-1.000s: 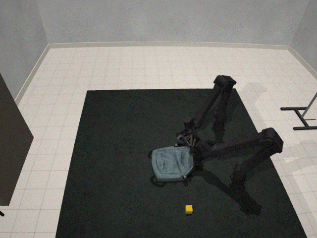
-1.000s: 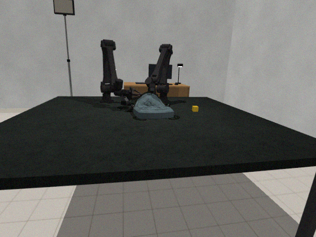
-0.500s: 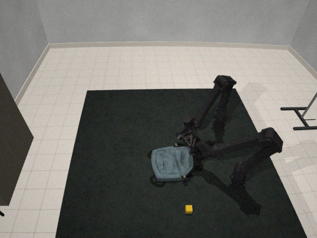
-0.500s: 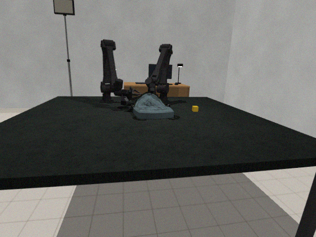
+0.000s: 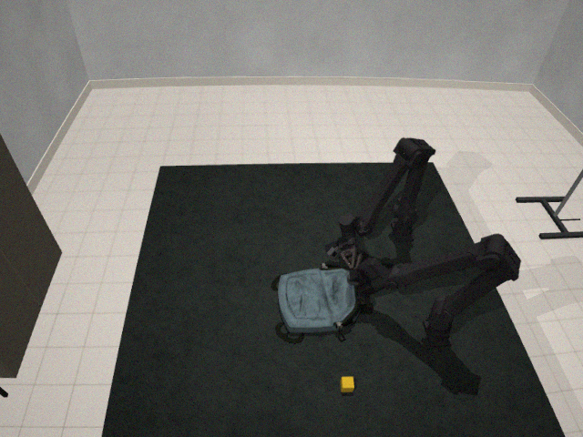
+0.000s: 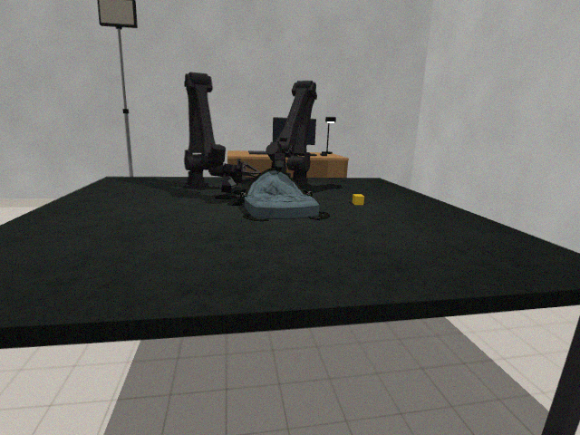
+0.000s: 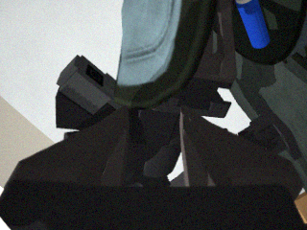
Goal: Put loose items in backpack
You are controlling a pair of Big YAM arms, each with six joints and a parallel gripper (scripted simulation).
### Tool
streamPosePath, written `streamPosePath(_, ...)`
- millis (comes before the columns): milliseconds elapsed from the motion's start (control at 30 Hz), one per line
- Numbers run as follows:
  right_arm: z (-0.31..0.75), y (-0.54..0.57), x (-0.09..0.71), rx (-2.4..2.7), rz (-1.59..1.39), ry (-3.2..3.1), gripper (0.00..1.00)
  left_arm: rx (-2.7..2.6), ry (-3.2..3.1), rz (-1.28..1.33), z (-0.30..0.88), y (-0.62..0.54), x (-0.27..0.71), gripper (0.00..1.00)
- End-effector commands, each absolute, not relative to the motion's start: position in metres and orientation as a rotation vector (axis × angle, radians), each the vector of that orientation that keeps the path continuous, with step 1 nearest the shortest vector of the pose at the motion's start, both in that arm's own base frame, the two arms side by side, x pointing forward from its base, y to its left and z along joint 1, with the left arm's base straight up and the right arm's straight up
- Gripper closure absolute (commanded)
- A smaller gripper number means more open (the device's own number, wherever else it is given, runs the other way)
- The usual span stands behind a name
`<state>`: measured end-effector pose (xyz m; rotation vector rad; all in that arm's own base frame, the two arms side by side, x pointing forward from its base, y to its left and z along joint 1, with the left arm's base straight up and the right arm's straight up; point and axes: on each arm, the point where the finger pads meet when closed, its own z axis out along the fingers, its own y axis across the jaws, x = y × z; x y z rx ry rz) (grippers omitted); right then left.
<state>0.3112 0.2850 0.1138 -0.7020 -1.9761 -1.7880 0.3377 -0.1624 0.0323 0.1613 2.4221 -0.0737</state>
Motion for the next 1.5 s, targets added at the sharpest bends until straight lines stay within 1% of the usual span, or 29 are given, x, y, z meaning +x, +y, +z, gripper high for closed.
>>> streamPosePath(0,0.1379,0.2977,0.3247,-0.617,-1.862,-1.987,0.68,0.161,2.418,-0.067,0.0337,-0.155,0.3387,0.71)
streamPosePath(1467,0.1301,0.2946,0.3272,-0.645,-1.842,-1.986,0.68,0.164,2.428,-0.061,0.031,-0.1525,0.3354,0.71)
